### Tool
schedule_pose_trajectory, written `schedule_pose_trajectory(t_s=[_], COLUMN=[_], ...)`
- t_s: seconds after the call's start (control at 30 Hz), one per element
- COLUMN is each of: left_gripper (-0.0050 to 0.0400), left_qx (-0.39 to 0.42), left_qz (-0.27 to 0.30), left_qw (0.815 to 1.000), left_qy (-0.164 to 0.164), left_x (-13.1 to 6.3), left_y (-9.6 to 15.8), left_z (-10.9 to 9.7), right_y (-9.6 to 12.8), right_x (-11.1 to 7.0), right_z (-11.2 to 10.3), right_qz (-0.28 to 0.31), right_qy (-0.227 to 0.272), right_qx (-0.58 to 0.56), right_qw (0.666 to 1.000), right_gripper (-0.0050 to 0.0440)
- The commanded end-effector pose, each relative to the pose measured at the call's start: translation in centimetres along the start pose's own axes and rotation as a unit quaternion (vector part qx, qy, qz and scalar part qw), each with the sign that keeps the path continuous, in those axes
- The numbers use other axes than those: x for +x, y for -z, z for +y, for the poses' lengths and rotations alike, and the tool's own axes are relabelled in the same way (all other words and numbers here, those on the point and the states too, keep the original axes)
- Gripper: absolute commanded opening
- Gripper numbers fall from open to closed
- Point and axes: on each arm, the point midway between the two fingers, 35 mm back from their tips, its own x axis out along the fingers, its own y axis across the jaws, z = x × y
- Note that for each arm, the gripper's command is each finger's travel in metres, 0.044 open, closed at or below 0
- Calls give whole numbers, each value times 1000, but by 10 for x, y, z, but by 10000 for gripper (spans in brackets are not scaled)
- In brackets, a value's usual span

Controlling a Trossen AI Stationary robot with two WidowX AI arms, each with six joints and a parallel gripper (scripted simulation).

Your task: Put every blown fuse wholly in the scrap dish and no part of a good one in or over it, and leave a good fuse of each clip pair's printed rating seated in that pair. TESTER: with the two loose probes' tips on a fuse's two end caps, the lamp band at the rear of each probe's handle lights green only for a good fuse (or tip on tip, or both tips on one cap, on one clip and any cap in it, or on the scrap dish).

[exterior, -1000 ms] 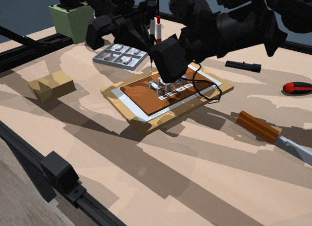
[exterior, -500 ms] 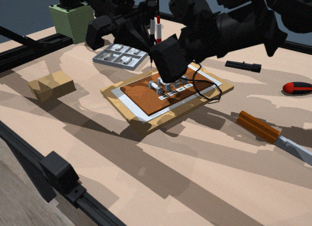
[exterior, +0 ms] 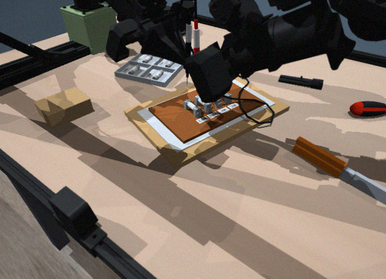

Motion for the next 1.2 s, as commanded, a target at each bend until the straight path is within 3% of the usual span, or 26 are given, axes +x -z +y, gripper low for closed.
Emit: schedule_pose_trajectory(t_s=[0.0, 0.53, 0.6, 1.17], left_gripper=[-50, -50, -50, -50], left_qx=[-4, -4, -3, -2], left_qz=[-11, -11, -11, -10], left_qw=[1000, 1000, 1000, 1000], left_qy=[2, 2, 3, 2], left_x=[-2, -2, -7, -29], left_y=[-10, -10, -10, -11], left_z=[-1, -1, 4, 24], right_y=[-24, -24, -14, -8], right_x=[-4, -4, -8, -33], right_z=[1, 1, -3, -18], right_qz=[-28, -28, -17, -15], right_qy=[-2, -2, -2, -2], right_qx=[5, 5, 2, 1], right_qw=[1000, 1000, 1000, 1000], right_gripper=[-50, -50, -50, -50])
